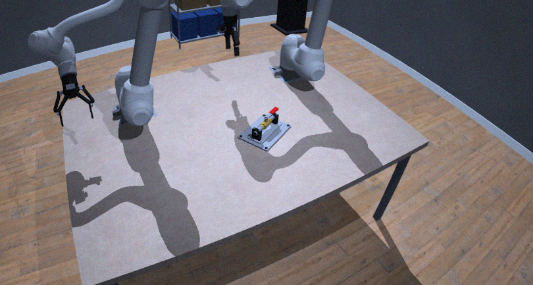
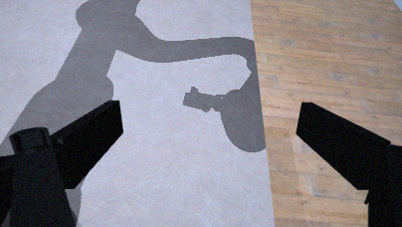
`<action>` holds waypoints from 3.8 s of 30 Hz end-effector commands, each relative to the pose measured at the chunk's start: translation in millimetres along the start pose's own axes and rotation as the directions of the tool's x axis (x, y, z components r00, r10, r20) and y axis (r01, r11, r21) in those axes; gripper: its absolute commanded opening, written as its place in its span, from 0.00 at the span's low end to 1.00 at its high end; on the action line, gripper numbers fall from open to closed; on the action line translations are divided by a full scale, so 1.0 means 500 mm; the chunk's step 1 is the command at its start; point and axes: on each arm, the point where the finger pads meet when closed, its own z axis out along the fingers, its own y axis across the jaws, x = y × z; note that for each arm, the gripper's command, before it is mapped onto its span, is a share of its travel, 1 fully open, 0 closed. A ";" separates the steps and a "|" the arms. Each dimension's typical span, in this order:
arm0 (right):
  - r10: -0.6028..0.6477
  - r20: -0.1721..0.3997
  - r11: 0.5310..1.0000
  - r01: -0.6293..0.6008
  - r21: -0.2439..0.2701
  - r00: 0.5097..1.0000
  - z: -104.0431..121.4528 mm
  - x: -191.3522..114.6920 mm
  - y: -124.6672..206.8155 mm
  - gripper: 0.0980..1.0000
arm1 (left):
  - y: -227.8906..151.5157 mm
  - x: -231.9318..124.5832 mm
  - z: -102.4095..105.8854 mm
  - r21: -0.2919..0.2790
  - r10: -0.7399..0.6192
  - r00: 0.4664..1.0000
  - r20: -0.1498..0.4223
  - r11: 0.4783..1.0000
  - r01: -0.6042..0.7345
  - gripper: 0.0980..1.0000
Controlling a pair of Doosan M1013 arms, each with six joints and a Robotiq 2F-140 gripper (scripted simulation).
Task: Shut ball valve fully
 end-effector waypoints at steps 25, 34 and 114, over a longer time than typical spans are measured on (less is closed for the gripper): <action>-0.575 -0.067 0.768 0.566 0.299 0.815 0.124 0.123 -0.091 1.00 | 0.177 -0.010 -0.017 0.004 0.197 0.980 0.001 0.980 -0.197 1.00; -0.791 -0.211 0.467 0.790 0.398 0.574 0.194 0.189 -0.159 1.00 | 0.334 -0.051 -0.030 0.011 0.372 0.928 0.006 0.928 -0.373 1.00; 0.929 0.329 0.360 -0.621 -0.696 0.171 0.321 0.376 -1.839 1.00 | 0.615 -1.346 0.015 0.162 0.669 -0.681 0.297 -0.738 -0.655 1.00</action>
